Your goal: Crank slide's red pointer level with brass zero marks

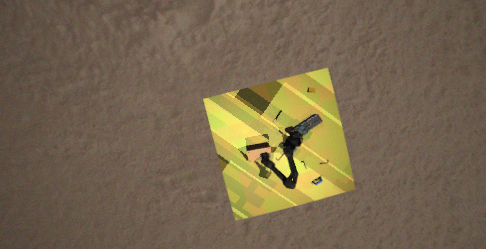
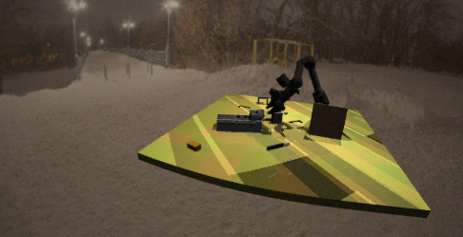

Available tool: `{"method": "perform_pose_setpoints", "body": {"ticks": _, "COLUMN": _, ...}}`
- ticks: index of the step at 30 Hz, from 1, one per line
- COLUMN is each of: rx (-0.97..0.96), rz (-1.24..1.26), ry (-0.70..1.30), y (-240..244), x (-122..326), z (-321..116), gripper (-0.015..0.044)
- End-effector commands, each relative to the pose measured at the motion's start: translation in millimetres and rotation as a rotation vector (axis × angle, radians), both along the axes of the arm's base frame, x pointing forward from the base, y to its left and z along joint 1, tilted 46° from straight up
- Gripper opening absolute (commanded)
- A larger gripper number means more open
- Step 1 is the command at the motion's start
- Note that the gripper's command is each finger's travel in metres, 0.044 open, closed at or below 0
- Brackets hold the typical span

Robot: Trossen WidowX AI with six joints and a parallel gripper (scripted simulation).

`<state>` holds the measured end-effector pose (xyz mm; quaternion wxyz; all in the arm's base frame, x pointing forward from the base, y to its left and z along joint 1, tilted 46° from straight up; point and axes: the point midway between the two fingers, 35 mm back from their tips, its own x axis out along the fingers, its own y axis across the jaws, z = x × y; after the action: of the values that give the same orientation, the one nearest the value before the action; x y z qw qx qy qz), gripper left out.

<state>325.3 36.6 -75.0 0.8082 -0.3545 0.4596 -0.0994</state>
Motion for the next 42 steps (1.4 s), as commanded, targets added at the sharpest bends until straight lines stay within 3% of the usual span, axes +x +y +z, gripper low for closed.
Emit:
{"method": "perform_pose_setpoints", "body": {"ticks": 1, "rx": -0.002, "rz": 0.005, "ry": 0.009, "y": -11.5, "x": -6.6, "z": -10.4, "gripper": 0.0440}}
{"method": "perform_pose_setpoints", "body": {"ticks": 42, "rx": -0.005, "rz": 0.005, "ry": 0.010, "y": -53.6, "x": -18.4, "z": -52.4, "gripper": 0.0440}}
